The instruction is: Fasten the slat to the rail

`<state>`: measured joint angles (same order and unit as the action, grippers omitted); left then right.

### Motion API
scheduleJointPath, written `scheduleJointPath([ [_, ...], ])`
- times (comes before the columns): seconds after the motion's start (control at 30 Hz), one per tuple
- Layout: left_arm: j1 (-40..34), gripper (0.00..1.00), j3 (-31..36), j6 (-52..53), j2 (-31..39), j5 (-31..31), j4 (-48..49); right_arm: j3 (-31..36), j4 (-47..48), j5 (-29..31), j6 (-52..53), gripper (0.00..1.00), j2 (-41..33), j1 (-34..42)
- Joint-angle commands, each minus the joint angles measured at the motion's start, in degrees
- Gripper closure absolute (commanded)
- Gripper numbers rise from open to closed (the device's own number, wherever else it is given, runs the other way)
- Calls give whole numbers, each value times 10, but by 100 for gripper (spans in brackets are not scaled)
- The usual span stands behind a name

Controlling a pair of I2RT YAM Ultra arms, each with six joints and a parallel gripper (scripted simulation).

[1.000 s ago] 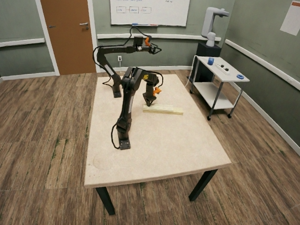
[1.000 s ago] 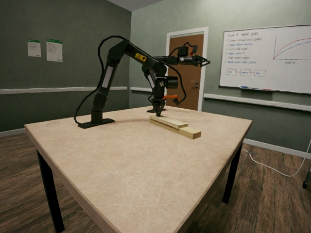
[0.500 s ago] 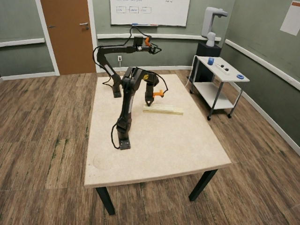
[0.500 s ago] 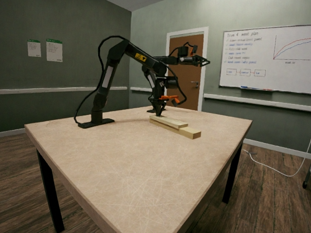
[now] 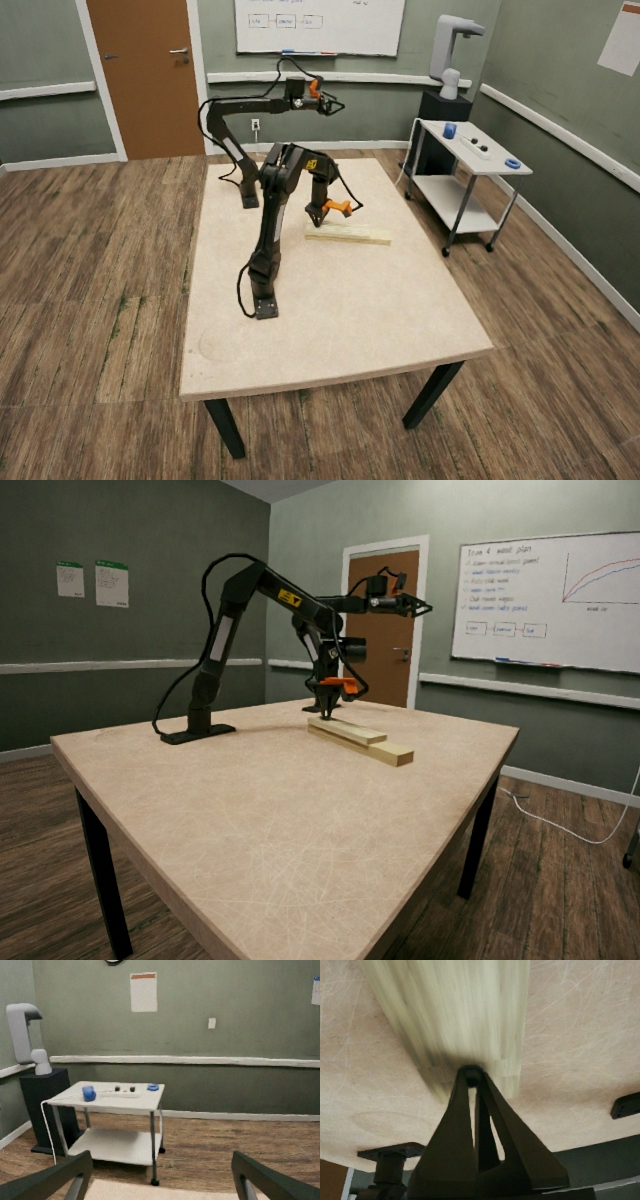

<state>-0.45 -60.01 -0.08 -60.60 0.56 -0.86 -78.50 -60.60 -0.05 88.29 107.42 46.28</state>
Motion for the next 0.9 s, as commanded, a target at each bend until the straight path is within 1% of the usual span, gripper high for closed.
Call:
scheduleJointPath([
  [0.0,0,0,-3,0,1,0,3,-25,-10,-3,81,88,13,-4],
  [0.17,0,0,-3,0,1,0,3,-27,-12,-2,194,88,14,-4],
  [0.23,0,0,-3,0,1,0,3,-28,-14,-1,212,88,16,-4],
  [0.87,0,0,-3,0,1,0,3,-32,-14,1,219,88,18,-3],
])
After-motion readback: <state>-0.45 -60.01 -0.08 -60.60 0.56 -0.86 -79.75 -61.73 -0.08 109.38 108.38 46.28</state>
